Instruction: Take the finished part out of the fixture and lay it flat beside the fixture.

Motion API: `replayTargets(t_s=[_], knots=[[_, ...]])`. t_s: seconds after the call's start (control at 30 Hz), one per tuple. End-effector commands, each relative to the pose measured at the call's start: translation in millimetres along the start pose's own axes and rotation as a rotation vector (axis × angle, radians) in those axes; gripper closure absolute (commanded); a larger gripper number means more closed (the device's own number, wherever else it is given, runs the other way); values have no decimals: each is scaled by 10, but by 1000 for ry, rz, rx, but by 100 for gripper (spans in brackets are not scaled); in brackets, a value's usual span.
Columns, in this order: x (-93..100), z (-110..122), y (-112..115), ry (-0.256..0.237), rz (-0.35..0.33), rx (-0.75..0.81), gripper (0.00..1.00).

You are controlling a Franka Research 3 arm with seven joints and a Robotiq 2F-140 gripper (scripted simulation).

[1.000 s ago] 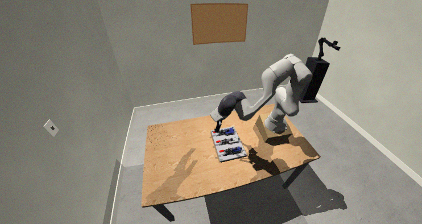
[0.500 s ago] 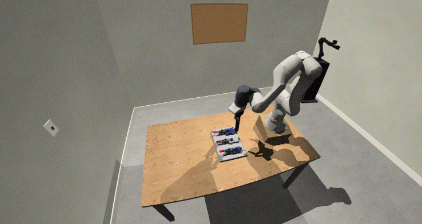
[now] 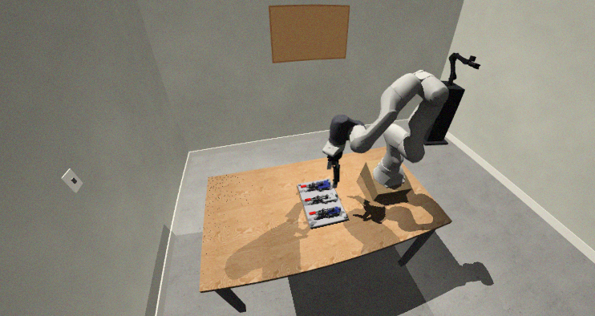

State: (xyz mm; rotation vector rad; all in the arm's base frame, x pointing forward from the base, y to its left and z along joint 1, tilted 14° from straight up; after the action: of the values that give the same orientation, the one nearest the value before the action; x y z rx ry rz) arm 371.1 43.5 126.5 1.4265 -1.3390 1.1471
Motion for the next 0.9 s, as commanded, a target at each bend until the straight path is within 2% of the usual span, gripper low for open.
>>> replayTargets(t_s=[0.0,0.8,0.83,0.87], knots=[[4,-8,4,-24,-11,120,0],[4,-8,4,-24,-11,120,0],[4,-8,4,-24,-11,120,72],[4,-8,4,-24,-11,120,72]])
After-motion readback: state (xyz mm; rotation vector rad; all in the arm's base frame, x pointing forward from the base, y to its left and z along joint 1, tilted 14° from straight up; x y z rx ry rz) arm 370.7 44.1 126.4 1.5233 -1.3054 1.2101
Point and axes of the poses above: the point where the finger pads meet when closed, its own x axis back along the fingers, its own z axis across the jaws, y = z × x, the point moved 3 cm from there along x, back along the fingers, and after that the axes turned 1 degree about x, right-handed, at the moved point
